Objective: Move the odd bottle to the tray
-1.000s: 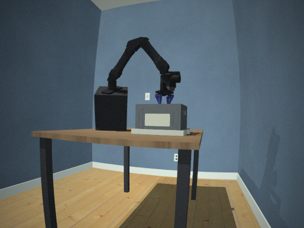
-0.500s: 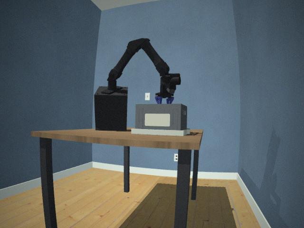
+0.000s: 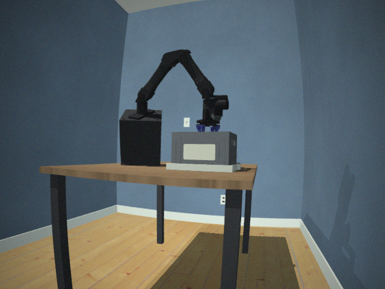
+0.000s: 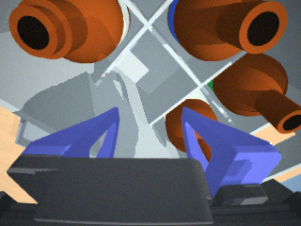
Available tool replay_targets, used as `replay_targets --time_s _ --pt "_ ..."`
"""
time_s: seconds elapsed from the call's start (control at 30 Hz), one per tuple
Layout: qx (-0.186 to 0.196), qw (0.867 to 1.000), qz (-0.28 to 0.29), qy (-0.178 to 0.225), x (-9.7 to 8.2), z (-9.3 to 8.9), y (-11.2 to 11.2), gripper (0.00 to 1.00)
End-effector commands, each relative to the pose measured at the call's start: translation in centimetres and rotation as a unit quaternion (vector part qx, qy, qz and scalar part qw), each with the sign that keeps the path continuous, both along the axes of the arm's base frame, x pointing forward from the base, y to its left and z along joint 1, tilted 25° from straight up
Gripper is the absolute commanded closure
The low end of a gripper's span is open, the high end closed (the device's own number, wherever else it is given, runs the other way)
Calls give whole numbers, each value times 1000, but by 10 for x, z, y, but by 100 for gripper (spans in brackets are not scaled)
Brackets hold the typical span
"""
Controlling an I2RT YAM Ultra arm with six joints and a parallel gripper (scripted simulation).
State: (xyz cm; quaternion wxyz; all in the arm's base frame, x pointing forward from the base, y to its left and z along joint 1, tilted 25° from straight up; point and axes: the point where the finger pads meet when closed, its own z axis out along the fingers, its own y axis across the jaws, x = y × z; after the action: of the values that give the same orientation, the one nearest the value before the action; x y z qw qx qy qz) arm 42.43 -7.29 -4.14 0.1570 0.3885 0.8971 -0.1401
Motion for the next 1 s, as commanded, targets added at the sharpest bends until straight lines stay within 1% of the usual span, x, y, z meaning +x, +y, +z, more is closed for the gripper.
replay_targets --time_s 0.0,0.2,0.97 --pt "-3 1000 5 -21 15 6 0 39" --pt "-3 1000 5 -29 18 11 0 39" --pt "-3 1000 5 -27 17 10 0 39"
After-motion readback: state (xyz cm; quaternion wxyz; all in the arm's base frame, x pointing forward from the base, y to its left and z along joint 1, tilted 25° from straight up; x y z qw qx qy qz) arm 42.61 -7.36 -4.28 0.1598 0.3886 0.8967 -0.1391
